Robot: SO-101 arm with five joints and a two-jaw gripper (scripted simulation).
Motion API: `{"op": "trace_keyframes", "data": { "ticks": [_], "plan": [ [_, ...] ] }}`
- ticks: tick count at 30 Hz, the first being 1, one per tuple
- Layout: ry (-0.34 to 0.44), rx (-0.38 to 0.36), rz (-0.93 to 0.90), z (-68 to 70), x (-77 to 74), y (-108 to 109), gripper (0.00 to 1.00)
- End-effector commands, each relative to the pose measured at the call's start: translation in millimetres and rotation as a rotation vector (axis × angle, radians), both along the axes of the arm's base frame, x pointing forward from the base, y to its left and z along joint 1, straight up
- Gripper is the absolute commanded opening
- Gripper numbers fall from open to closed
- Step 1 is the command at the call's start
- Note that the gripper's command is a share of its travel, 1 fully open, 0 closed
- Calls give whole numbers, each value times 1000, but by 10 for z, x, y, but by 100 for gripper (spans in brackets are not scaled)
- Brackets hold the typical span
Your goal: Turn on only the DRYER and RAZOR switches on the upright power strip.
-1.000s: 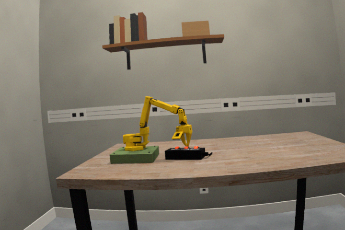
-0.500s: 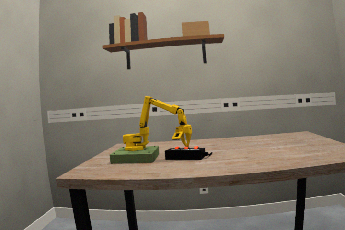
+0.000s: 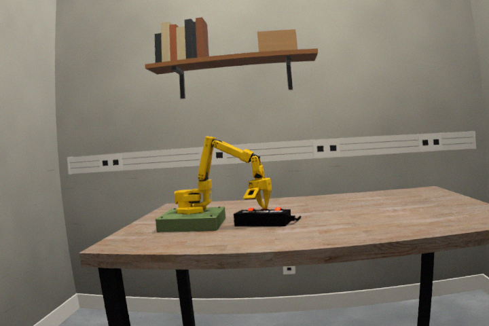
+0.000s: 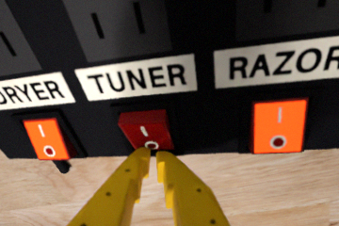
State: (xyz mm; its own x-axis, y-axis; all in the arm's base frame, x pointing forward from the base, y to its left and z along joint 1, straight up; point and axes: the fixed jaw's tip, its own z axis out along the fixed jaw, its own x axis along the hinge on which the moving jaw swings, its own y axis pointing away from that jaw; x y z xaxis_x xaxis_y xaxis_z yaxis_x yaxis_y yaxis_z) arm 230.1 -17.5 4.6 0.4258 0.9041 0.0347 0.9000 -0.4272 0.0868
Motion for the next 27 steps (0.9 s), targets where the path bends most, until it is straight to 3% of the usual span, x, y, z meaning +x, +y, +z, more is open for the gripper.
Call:
{"op": "trace_keyframes", "data": {
  "ticks": [1,27],
  "plan": [
    [90,5,16,-177,-149,24,0],
    [90,5,7,157,-18,-3,0]
  ]
}}
